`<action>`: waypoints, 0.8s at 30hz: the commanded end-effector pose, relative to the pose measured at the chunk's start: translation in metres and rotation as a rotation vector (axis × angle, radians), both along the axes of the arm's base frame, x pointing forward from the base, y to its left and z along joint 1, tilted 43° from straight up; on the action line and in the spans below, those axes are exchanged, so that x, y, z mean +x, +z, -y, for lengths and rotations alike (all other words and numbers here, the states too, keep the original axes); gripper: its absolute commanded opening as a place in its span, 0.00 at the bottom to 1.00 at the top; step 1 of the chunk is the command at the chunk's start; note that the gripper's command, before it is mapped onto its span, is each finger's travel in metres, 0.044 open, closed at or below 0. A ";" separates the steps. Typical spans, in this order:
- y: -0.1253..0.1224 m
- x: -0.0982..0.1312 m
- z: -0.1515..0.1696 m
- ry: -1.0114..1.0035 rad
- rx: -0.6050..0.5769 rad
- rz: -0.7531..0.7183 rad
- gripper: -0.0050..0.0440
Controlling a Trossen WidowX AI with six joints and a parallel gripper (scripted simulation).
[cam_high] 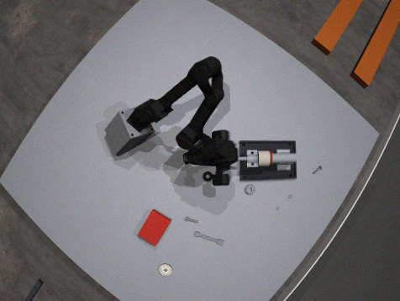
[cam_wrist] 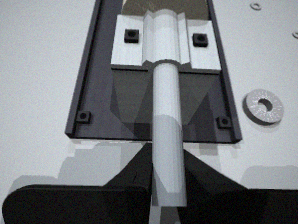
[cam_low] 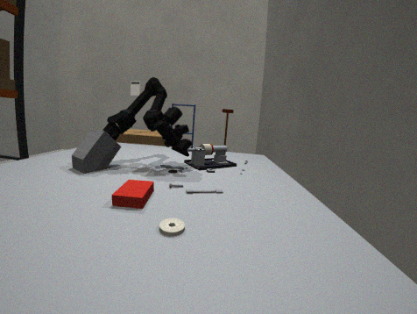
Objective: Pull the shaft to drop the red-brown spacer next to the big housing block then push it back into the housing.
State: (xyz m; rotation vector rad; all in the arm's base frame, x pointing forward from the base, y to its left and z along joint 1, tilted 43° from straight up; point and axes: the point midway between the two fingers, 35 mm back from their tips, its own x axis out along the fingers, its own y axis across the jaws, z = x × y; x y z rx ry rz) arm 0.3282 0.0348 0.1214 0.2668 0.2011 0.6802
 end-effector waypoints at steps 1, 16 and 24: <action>0.001 -0.002 0.002 0.000 -0.004 0.008 0.00; 0.000 -0.002 0.002 0.000 -0.004 0.008 0.00; -0.001 -0.003 0.002 0.000 -0.004 0.008 0.00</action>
